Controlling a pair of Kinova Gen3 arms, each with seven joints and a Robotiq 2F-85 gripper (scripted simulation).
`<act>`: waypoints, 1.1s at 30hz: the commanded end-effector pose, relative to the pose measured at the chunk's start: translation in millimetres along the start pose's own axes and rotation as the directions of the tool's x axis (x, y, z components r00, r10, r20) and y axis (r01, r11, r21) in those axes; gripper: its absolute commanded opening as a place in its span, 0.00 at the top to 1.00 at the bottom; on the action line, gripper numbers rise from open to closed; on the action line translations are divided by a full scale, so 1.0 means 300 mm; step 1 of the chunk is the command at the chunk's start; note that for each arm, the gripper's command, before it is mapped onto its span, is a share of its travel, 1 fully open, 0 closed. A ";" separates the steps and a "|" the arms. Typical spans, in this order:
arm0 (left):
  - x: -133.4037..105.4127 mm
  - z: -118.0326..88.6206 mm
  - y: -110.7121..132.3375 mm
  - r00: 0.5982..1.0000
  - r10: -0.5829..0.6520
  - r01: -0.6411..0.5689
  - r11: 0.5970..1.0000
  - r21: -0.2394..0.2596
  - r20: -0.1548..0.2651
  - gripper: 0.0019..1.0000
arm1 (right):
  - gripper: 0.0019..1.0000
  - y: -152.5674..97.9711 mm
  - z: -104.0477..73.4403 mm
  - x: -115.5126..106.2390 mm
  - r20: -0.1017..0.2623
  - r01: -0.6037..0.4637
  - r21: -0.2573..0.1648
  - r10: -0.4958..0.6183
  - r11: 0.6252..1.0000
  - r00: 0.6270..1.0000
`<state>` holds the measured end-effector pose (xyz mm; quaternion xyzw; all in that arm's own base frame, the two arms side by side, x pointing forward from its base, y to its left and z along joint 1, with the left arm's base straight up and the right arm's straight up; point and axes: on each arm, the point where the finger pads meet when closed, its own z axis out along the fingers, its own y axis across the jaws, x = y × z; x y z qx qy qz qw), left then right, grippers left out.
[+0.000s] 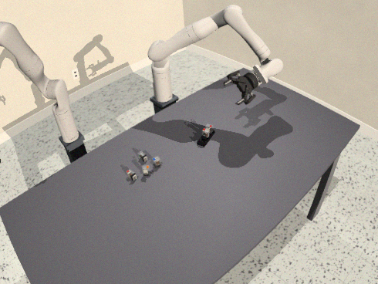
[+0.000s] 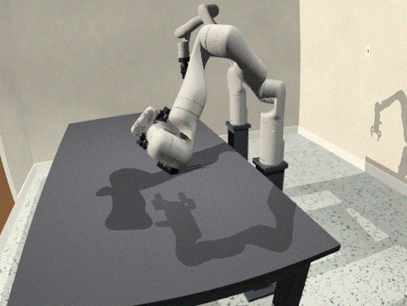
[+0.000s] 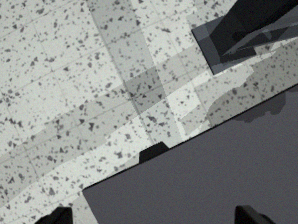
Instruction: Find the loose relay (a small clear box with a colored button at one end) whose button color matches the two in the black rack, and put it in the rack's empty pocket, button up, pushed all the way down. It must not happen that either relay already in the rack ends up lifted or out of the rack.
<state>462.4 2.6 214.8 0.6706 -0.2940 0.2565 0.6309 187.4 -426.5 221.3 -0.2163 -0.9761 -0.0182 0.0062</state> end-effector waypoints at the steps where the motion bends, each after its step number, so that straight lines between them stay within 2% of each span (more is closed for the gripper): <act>1: 0.003 0.000 0.002 1.000 0.002 -0.002 1.000 0.001 0.000 0.00 | 0.00 -0.044 0.005 0.040 0.010 -0.099 0.005 0.099 0.995 0.995; 9: 0.003 0.000 0.002 1.000 0.002 -0.002 1.000 0.001 0.000 0.00 | 0.00 -0.120 0.019 0.132 0.015 -0.308 0.007 0.308 0.951 0.951; 11: 0.003 0.000 0.002 1.000 0.002 -0.002 1.000 0.001 0.000 0.00 | 0.00 -0.120 0.019 0.132 0.015 -0.308 0.007 0.308 0.951 0.951; 19: 0.003 0.000 0.002 1.000 0.002 -0.002 1.000 0.001 0.000 0.00 | 0.00 -0.194 0.034 0.239 0.022 -0.520 0.006 0.520 0.854 0.854; 26: 0.003 0.000 0.002 1.000 0.002 -0.002 1.000 0.001 0.000 0.00 | 0.00 -0.246 0.046 0.329 0.027 -0.670 0.004 0.670 0.742 0.742; 28: 0.003 0.000 0.002 1.000 0.002 -0.002 1.000 0.001 0.000 0.00 | 0.00 -0.246 0.046 0.329 0.027 -0.670 0.004 0.670 0.742 0.742; 33: 0.003 0.000 0.002 1.000 0.002 -0.002 1.000 0.001 0.000 0.00 | 0.00 -0.281 0.055 0.398 0.031 -0.768 0.002 0.767 0.641 0.641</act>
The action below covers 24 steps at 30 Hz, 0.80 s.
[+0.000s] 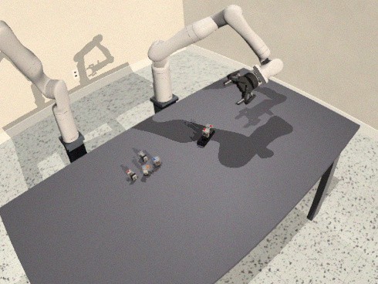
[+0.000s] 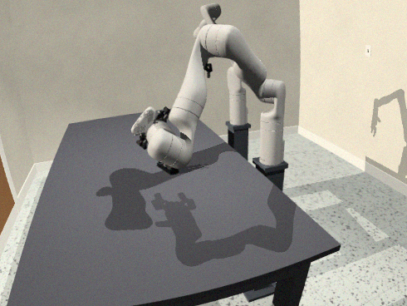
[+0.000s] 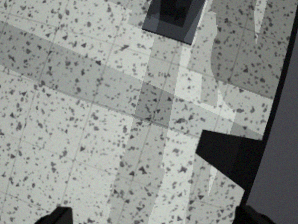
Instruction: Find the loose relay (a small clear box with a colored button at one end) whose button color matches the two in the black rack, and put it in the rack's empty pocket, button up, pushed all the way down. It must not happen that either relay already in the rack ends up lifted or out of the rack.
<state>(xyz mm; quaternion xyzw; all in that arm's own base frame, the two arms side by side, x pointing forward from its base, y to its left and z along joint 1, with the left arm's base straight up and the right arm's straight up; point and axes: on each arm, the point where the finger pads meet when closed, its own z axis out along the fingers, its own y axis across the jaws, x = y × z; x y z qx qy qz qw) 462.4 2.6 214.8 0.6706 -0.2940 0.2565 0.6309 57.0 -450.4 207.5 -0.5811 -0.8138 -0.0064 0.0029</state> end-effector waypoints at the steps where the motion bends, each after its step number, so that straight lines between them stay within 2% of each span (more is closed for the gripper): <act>1: 0.003 0.000 0.002 1.000 0.002 -0.002 1.000 0.001 0.000 0.00 | 0.00 -0.056 0.011 0.014 0.007 -0.095 0.002 0.095 0.995 0.995; 10: 0.003 0.000 0.002 1.000 0.002 -0.002 1.000 0.001 0.000 0.00 | 0.00 -0.137 0.020 0.045 0.012 -0.250 0.003 0.250 0.968 0.968; 24: 0.003 0.000 0.002 1.000 0.002 -0.002 1.000 0.001 0.000 0.00 | 0.00 -0.174 0.024 0.060 0.014 -0.319 0.003 0.319 0.948 0.948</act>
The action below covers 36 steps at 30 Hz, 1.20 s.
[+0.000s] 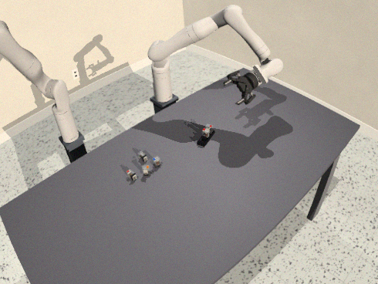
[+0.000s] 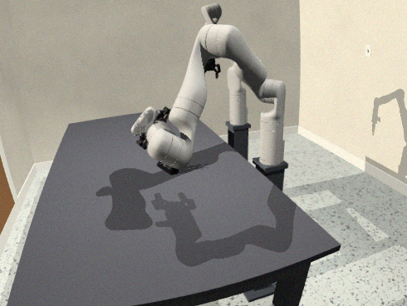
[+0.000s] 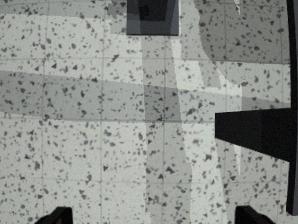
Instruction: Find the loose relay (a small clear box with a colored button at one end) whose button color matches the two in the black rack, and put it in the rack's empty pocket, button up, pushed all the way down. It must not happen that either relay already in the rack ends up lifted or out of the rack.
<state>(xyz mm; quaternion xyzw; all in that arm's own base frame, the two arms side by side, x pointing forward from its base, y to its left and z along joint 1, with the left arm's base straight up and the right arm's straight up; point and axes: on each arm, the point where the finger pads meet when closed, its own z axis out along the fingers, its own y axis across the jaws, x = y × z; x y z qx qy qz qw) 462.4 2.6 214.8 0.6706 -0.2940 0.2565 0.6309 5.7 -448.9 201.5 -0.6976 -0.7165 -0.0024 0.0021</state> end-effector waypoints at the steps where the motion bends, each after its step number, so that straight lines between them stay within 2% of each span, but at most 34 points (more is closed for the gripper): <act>1: 0.003 0.000 0.002 1.000 0.002 -0.002 1.000 0.001 0.000 0.00 | 0.00 -0.013 0.005 -0.003 0.006 -0.022 0.000 0.022 1.000 1.000; 12: -0.001 0.000 0.000 1.000 0.004 -0.004 1.000 0.005 0.007 0.00 | 0.00 -0.014 0.005 -0.003 0.006 -0.024 0.000 0.024 1.000 1.000; 16: -0.015 0.007 -0.002 0.999 0.013 -0.013 1.000 0.022 0.038 0.00 | 0.00 -0.014 0.005 -0.003 0.006 -0.024 0.000 0.024 1.000 1.000; 20: -0.037 0.015 -0.006 0.994 0.029 -0.035 0.998 0.061 0.105 0.00 | 0.00 -0.014 0.005 -0.003 0.006 -0.024 0.000 0.024 1.000 1.000; 22: -0.037 0.015 -0.006 0.994 0.029 -0.035 0.998 0.061 0.105 0.00 | 0.00 -0.014 0.005 -0.003 0.006 -0.024 0.000 0.024 1.000 1.000; 25: -0.061 0.025 -0.011 0.983 0.043 -0.062 0.993 0.103 0.181 0.00 | 0.00 -0.014 0.005 -0.003 0.006 -0.024 0.000 0.024 1.000 1.000; 29: -0.102 0.040 -0.018 0.950 0.058 -0.114 0.979 0.168 0.308 0.00 | 0.00 -0.014 0.005 -0.003 0.006 -0.024 0.000 0.024 1.000 1.000; 36: -0.181 0.071 -0.032 0.841 0.057 -0.235 0.934 0.268 0.538 0.00 | 0.00 -0.014 0.005 -0.003 0.006 -0.024 0.000 0.024 1.000 1.000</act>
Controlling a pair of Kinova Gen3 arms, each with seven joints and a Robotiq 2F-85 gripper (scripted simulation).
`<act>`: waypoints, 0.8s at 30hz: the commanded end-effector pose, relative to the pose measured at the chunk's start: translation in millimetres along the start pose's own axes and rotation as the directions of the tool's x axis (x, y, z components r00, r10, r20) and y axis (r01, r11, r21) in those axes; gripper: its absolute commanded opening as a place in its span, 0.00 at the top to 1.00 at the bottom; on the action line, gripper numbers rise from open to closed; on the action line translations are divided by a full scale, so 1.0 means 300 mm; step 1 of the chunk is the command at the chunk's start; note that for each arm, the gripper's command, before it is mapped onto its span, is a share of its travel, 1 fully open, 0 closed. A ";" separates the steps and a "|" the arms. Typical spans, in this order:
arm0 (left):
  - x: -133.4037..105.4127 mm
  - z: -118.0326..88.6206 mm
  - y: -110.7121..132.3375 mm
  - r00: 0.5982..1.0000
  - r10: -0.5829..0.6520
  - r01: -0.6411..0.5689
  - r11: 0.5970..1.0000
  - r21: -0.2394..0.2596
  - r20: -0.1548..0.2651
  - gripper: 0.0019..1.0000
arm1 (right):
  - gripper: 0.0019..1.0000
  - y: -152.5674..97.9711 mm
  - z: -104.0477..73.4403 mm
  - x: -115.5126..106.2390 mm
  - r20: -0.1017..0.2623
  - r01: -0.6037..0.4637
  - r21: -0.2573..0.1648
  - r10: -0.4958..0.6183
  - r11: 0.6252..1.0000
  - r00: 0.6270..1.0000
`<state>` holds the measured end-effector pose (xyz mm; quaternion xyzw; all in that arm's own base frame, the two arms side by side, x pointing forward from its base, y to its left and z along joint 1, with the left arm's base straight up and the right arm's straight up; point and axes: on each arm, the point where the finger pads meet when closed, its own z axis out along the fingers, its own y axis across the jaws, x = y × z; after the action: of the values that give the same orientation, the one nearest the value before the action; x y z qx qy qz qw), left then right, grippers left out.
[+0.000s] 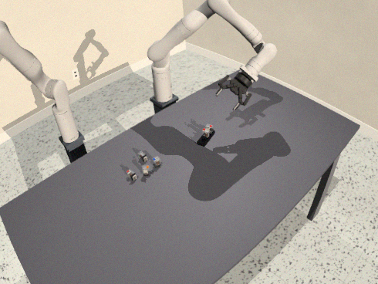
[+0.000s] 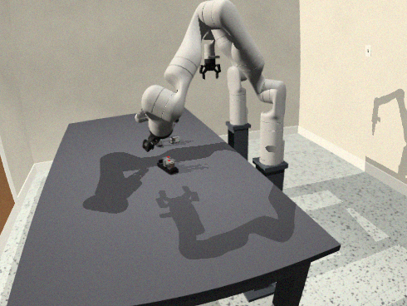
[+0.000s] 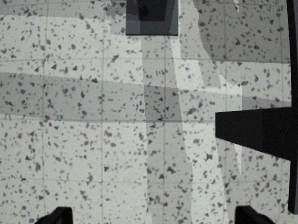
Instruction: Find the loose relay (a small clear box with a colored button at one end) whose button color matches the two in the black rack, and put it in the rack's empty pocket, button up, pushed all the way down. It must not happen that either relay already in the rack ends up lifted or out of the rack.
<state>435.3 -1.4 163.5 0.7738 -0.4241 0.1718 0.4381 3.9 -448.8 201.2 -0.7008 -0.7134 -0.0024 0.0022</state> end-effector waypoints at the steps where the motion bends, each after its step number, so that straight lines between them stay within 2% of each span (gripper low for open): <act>1: 0.015 0.037 0.031 0.989 0.054 -0.065 0.995 0.081 0.134 0.00 | 0.00 -0.008 0.004 -0.004 0.007 -0.015 0.000 0.015 1.000 1.000; 3: 0.015 0.037 0.031 0.989 0.054 -0.065 0.995 0.081 0.134 0.00 | 0.00 -0.008 0.004 -0.004 0.007 -0.015 0.000 0.015 1.000 1.000; 8: -0.028 0.084 0.036 0.948 0.061 -0.122 0.976 0.181 0.314 0.00 | 0.00 -0.008 0.004 -0.004 0.007 -0.015 0.000 0.015 1.000 1.000; 13: -0.056 0.115 0.040 0.902 0.064 -0.179 0.955 0.235 0.427 0.00 | 0.00 -0.008 0.004 -0.004 0.007 -0.015 0.000 0.015 1.000 1.000; 18: -0.074 0.141 0.042 0.858 0.058 -0.227 0.934 0.275 0.510 0.00 | 0.00 -0.008 0.004 -0.004 0.007 -0.015 0.000 0.015 1.000 1.000; 20: -0.074 0.141 0.042 0.858 0.058 -0.227 0.934 0.275 0.510 0.00 | 0.00 -0.008 0.004 -0.004 0.007 -0.015 0.000 0.015 1.000 1.000; 22: -0.086 0.155 0.043 0.828 0.057 -0.259 0.921 0.291 0.558 0.00 | 0.00 -0.008 0.004 -0.004 0.007 -0.015 0.000 0.015 1.000 1.000; 24: -0.094 0.164 0.045 0.807 0.049 -0.278 0.911 0.306 0.589 0.00 | 0.00 -0.008 0.004 -0.004 0.007 -0.015 0.000 0.015 1.000 1.000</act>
<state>407.4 -21.1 124.9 0.8219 -0.5469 0.0610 0.1473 3.9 -448.8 201.2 -0.7008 -0.7134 -0.0024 0.0022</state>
